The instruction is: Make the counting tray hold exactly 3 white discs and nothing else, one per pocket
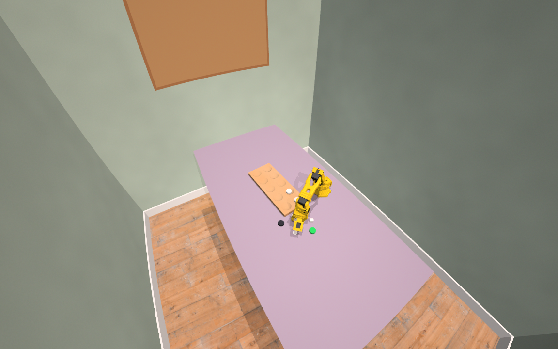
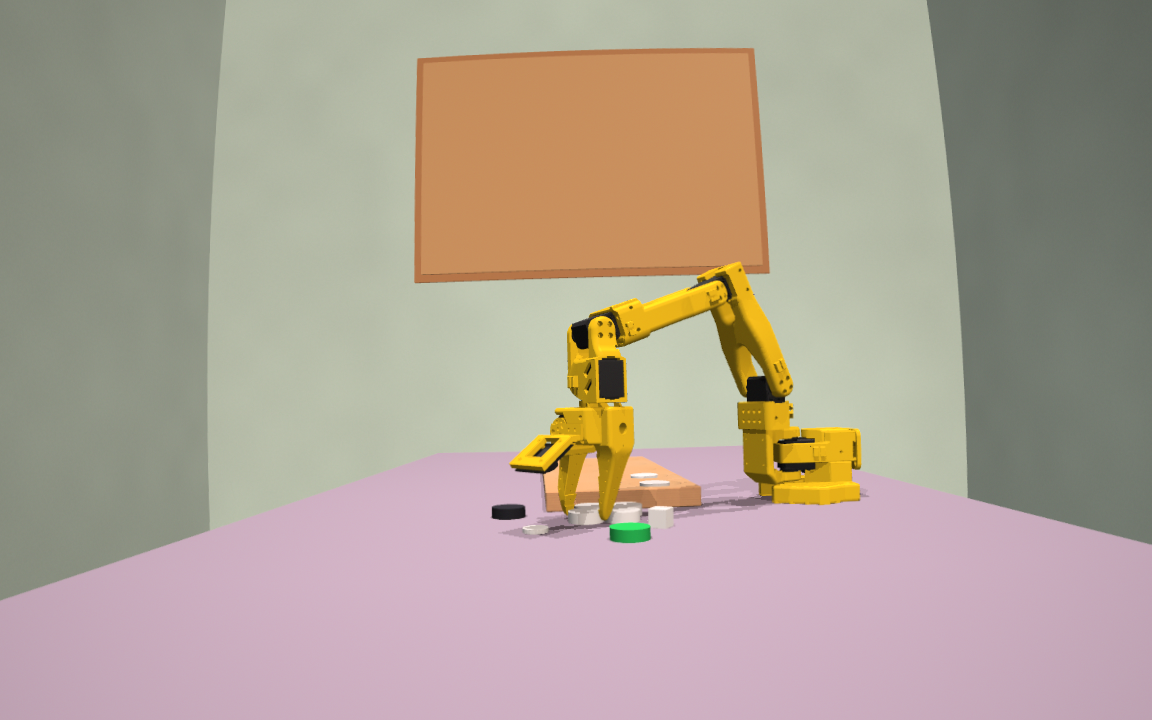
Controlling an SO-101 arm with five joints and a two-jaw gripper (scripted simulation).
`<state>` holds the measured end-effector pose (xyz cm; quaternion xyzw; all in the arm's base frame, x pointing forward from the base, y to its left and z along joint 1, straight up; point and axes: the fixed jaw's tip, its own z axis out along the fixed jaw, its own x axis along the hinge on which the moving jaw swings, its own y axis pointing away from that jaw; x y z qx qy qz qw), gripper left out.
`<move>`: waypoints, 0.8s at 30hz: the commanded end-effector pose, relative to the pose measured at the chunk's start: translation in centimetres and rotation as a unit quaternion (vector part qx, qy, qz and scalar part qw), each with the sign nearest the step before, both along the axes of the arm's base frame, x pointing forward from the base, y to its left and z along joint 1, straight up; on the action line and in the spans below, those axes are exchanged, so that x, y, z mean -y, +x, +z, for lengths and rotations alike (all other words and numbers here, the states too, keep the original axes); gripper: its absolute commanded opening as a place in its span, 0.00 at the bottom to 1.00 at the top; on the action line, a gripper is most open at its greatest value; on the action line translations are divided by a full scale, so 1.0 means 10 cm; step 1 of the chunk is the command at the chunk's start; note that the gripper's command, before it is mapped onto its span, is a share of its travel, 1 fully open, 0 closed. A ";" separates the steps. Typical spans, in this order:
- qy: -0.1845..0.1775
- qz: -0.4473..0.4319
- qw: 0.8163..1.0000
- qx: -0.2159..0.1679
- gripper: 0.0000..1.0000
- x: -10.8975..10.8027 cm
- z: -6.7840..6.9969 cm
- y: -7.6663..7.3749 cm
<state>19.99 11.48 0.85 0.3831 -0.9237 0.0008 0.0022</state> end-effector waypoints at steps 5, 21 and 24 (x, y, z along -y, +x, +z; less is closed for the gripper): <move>0.017 0.003 0.999 0.032 0.27 -0.05 0.13 0.08; 0.017 0.003 0.999 0.032 0.15 -0.05 0.13 0.08; 0.017 0.003 0.999 0.032 0.10 -0.05 0.13 0.08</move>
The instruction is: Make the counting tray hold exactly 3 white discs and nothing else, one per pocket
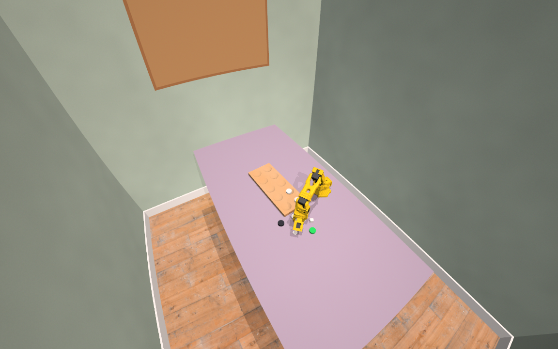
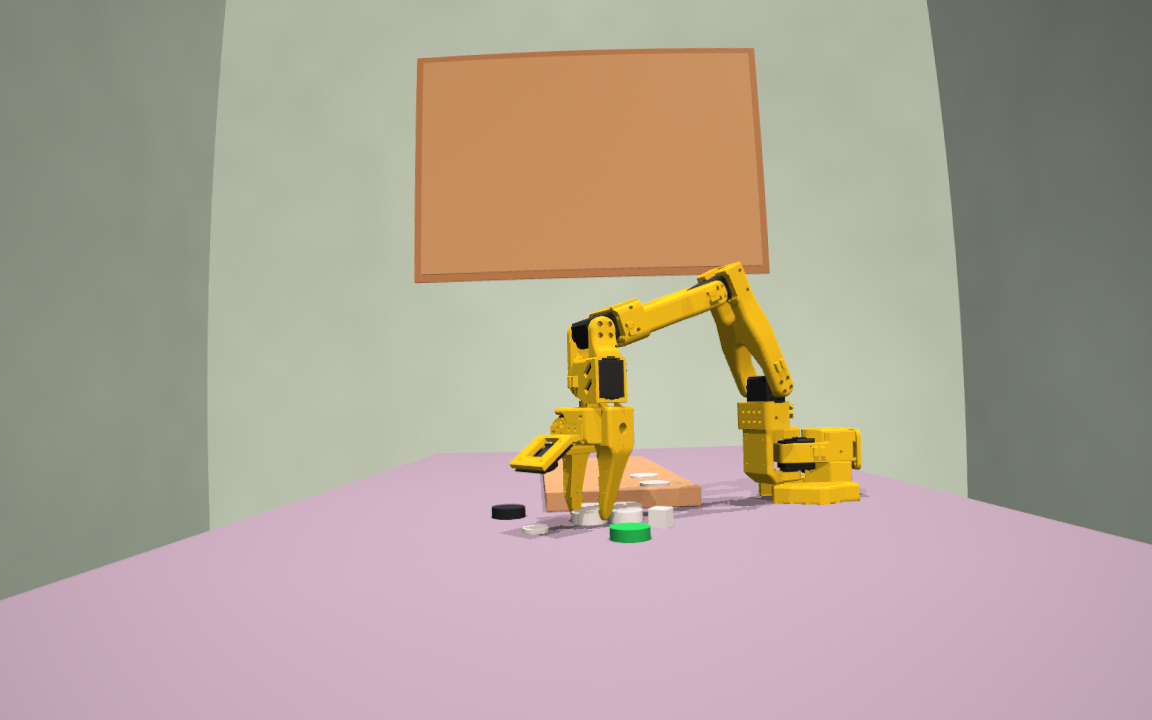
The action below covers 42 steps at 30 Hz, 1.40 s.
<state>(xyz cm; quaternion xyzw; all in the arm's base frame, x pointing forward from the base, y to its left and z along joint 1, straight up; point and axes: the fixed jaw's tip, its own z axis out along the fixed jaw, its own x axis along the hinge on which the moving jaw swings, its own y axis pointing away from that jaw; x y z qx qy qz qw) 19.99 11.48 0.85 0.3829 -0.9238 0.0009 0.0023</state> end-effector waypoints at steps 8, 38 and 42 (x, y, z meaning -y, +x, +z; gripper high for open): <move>0.018 0.003 0.999 0.032 0.01 -0.05 0.13 0.08; 0.018 0.003 0.999 0.032 0.00 -0.05 0.15 0.09; 0.017 0.003 0.999 0.032 0.00 -0.05 0.19 0.09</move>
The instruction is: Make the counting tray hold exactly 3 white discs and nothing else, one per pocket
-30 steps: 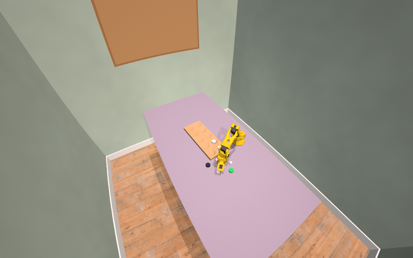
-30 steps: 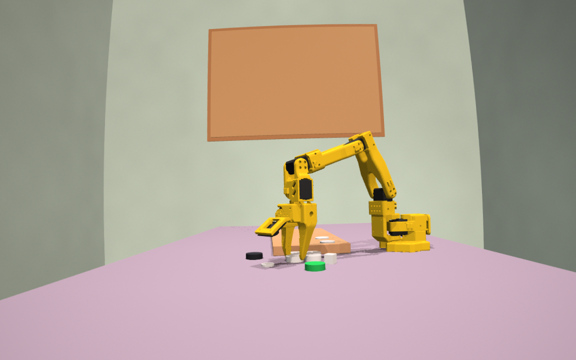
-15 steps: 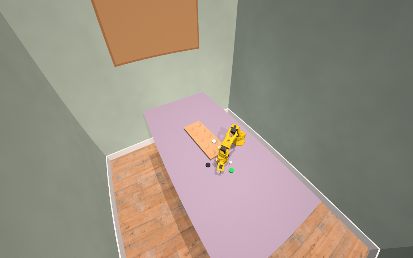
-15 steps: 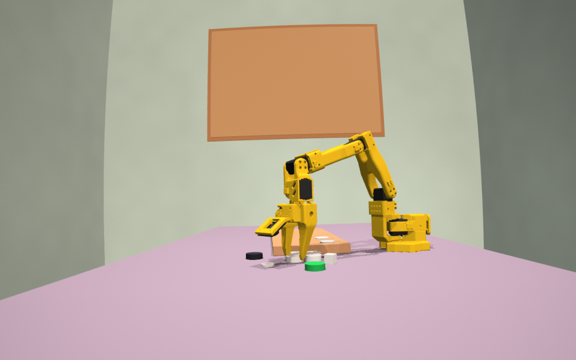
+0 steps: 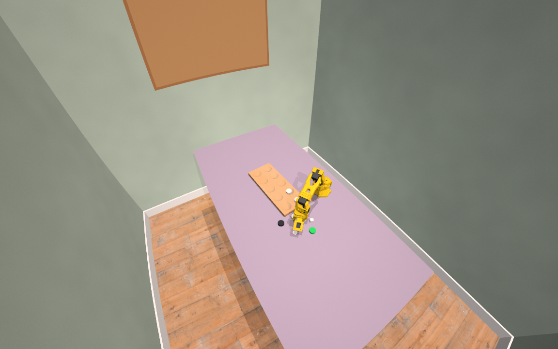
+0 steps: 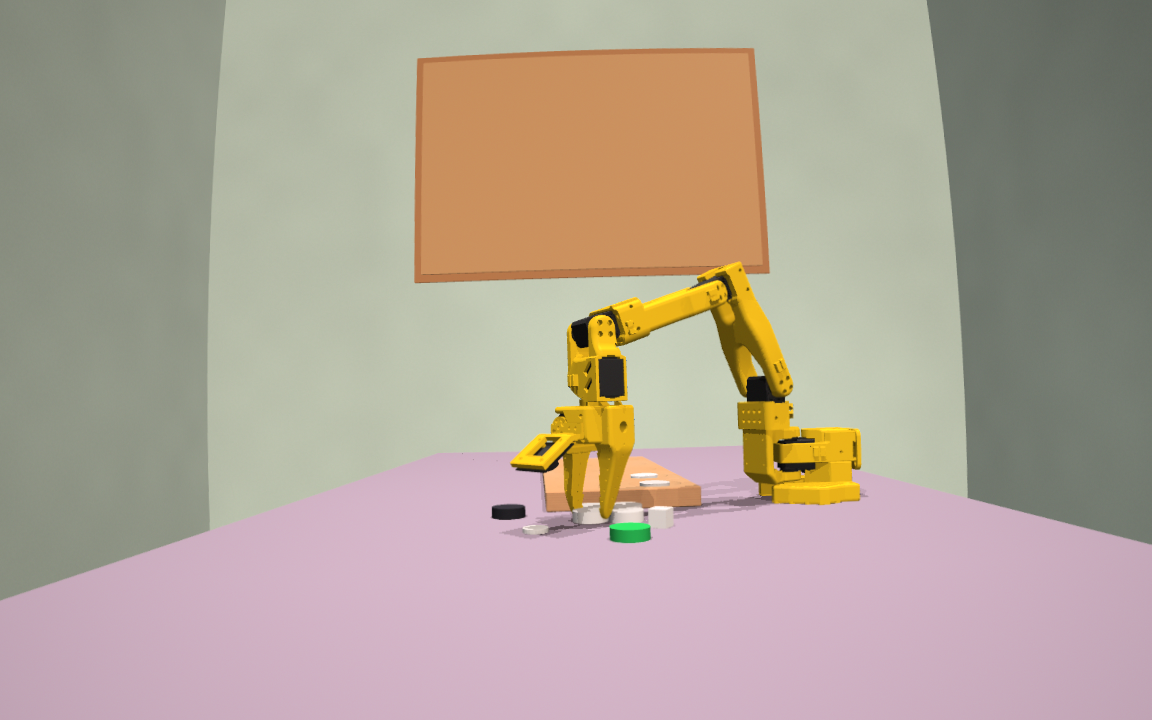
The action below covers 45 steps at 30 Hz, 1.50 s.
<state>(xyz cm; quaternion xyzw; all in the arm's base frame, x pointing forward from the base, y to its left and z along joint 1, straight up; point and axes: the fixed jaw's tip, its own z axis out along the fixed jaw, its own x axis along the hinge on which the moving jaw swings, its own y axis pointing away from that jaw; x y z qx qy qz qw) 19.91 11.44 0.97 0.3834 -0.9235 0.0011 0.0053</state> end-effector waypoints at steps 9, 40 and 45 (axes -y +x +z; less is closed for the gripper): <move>0.019 0.003 0.999 0.034 0.00 -0.04 0.31 0.11; 0.019 -0.001 0.999 0.035 0.00 -0.01 0.46 0.12; 0.019 -0.001 0.999 0.035 0.00 -0.01 0.46 0.12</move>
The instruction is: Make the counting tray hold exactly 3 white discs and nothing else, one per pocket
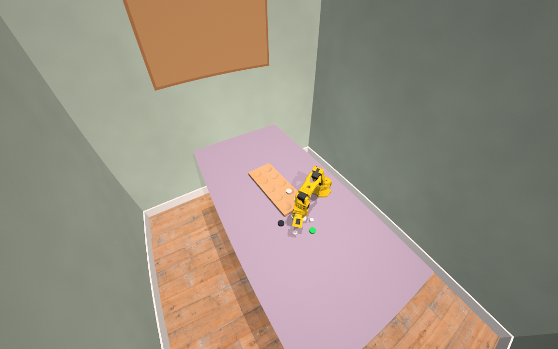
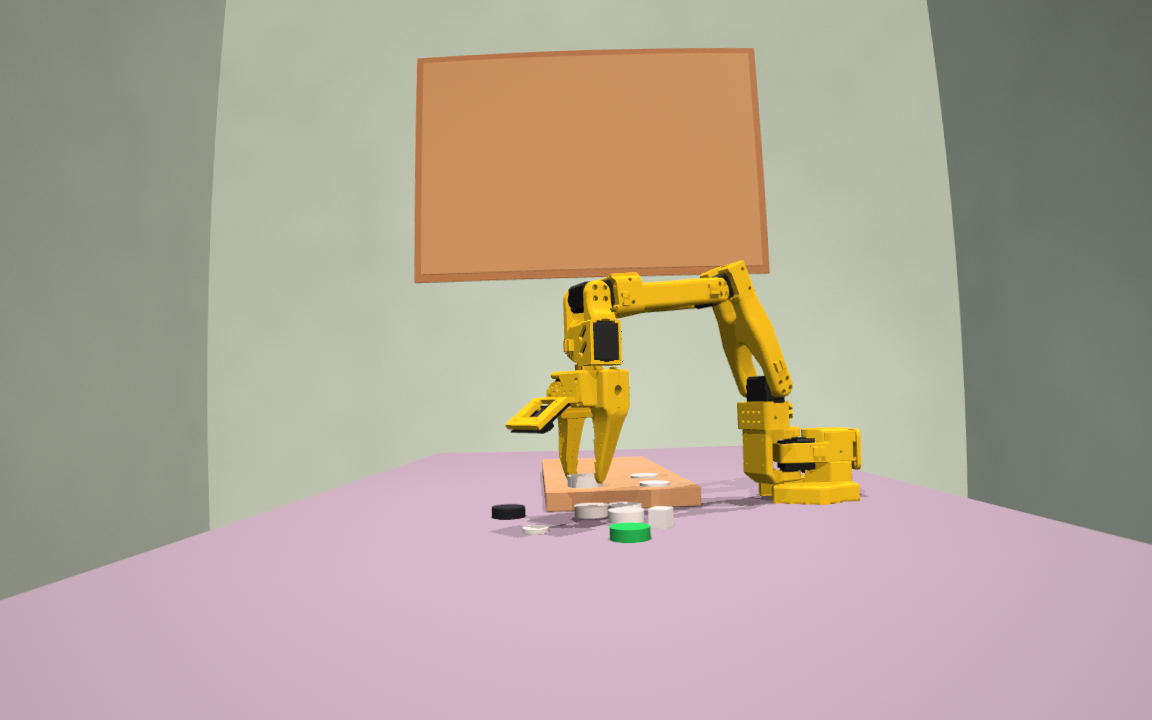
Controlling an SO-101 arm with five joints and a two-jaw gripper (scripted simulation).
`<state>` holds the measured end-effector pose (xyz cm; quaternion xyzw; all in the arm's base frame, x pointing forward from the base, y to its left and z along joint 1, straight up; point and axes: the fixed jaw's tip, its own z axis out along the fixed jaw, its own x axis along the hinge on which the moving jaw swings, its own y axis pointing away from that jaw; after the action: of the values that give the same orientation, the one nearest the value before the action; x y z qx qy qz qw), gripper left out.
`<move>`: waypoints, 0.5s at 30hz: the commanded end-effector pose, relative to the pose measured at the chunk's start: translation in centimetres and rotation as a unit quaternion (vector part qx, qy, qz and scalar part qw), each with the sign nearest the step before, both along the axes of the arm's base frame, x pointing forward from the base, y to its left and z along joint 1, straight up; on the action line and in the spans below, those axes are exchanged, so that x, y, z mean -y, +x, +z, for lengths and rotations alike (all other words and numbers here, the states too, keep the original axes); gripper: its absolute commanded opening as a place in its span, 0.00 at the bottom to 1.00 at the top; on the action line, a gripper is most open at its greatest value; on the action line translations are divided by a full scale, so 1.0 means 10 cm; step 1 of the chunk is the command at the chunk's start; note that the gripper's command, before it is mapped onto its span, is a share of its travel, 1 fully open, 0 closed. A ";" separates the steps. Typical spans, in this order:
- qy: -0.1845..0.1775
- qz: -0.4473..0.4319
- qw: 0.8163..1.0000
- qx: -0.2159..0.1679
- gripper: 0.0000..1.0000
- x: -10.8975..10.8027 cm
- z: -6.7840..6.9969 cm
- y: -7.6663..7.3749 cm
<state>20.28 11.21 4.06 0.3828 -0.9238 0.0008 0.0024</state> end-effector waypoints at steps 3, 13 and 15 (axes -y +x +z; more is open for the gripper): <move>0.017 0.000 0.999 0.033 0.00 -0.03 0.15 0.08; 0.017 -0.001 0.999 0.033 0.00 -0.02 0.15 0.09; 0.017 -0.004 0.999 0.033 0.00 -0.01 0.15 0.09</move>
<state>20.35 11.16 4.08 0.3814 -0.9244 0.0008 0.0026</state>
